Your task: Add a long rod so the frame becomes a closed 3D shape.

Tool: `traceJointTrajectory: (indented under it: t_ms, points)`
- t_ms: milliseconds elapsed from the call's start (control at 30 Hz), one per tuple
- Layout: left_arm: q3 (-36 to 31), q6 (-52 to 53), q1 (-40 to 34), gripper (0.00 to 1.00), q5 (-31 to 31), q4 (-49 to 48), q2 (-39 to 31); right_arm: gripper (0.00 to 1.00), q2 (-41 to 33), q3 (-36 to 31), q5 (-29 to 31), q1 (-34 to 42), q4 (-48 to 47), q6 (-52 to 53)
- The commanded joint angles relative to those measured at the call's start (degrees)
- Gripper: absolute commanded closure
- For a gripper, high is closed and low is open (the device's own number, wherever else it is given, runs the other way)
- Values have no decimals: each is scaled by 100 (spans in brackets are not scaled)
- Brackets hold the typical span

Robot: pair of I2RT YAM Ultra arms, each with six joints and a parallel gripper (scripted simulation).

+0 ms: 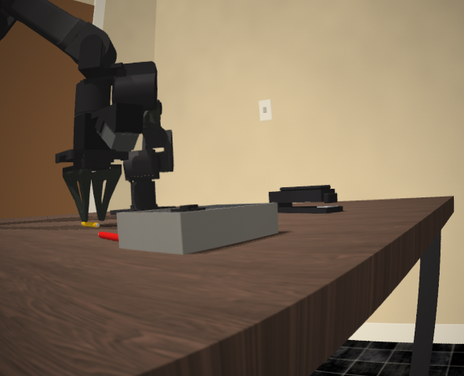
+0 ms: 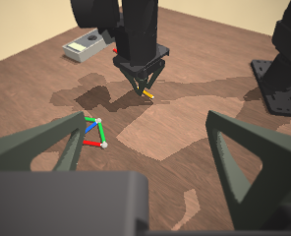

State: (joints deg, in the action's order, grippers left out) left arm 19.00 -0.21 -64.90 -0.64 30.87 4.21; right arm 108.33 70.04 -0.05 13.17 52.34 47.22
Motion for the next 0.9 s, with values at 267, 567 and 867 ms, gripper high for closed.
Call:
traceJointTrajectory:
  t_ms: [267,567,867]
  points:
    - [-4,-12,-27,0,-47,47,-87,71,7,-100,6,-17,-206,5]
    - [-68,-10,-23,0,-43,41,-80,71,-255,-15,6,-2,266,26]
    - [-68,-10,-23,0,-43,41,-80,71,-371,0,6,-1,192,9]
